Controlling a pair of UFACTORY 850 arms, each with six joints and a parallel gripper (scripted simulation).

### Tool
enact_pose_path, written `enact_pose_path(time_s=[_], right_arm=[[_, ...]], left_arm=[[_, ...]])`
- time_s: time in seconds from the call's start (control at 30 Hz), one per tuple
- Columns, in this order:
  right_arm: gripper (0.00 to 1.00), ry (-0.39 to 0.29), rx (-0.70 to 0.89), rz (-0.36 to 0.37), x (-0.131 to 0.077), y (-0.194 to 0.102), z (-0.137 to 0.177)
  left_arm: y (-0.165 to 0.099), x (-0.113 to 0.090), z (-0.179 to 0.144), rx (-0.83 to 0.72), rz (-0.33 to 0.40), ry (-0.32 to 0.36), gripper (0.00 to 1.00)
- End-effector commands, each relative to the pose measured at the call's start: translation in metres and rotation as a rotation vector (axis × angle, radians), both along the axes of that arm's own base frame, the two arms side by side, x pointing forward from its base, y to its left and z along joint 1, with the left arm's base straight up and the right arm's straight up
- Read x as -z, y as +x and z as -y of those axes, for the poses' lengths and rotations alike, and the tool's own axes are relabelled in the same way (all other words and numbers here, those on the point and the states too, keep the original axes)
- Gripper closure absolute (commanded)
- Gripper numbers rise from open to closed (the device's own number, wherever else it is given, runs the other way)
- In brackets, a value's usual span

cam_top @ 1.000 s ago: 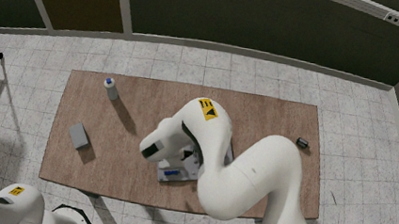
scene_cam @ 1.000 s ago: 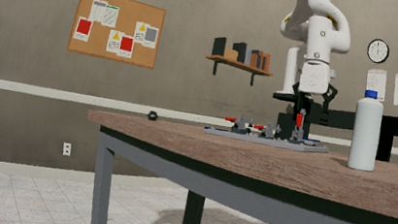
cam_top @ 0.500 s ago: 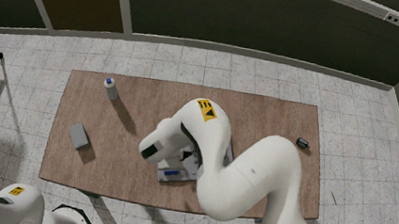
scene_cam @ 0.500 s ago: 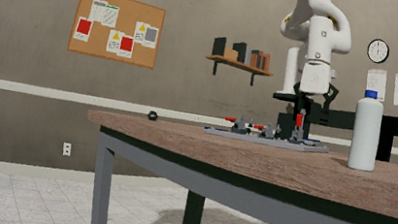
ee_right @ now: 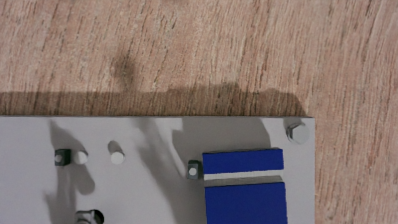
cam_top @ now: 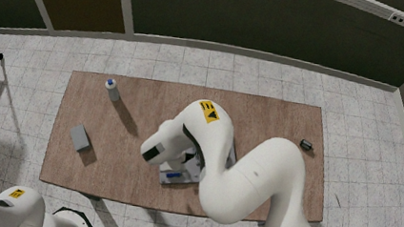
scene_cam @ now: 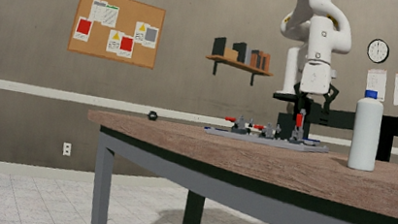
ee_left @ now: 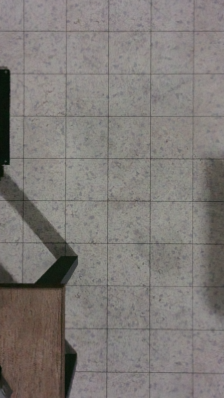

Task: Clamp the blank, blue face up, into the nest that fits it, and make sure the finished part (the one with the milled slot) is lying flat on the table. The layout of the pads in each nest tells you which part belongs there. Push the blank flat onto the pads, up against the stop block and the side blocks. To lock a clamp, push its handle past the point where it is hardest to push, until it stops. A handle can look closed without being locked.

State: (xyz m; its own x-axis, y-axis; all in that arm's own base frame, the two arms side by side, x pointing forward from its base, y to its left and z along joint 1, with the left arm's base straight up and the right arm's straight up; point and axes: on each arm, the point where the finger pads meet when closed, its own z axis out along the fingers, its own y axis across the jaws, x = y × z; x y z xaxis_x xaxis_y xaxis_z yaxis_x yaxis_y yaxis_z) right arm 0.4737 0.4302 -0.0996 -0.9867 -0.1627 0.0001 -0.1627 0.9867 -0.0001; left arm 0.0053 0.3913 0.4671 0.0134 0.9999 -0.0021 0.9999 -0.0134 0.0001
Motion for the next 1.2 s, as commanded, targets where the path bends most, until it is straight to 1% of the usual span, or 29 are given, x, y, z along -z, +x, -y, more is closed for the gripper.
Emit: enact_pose_path(time_s=[0.0,0.23,0.6,0.67,0.87,1.17], right_arm=[[0.0,0.001,0.0,0.001,0.0,0.001,-0.001],[0.0,0.001,0.0,0.001,0.007,0.001,-0.001],[0.0,0.001,0.0,0.001,0.035,0.001,-0.001],[0.0,0.001,0.0,0.001,0.035,0.001,-0.001],[0.0,0.001,0.0,0.001,0.048,0.001,-0.001],[0.0,0.001,0.0,0.001,0.054,0.001,-0.001]], left_arm=[[0.0,-0.001,0.0,0.0,0.0,0.002,0.0],[0.0,-0.001,0.0,0.0,0.0,0.002,0.0],[0.0,-0.001,0.0,0.0,0.0,0.002,0.0],[0.0,-0.001,0.0,0.0,0.0,0.002,0.0],[0.0,-0.001,0.0,0.0,0.0,0.002,0.0],[0.0,-0.001,0.0,0.0,0.0,0.002,0.0]])
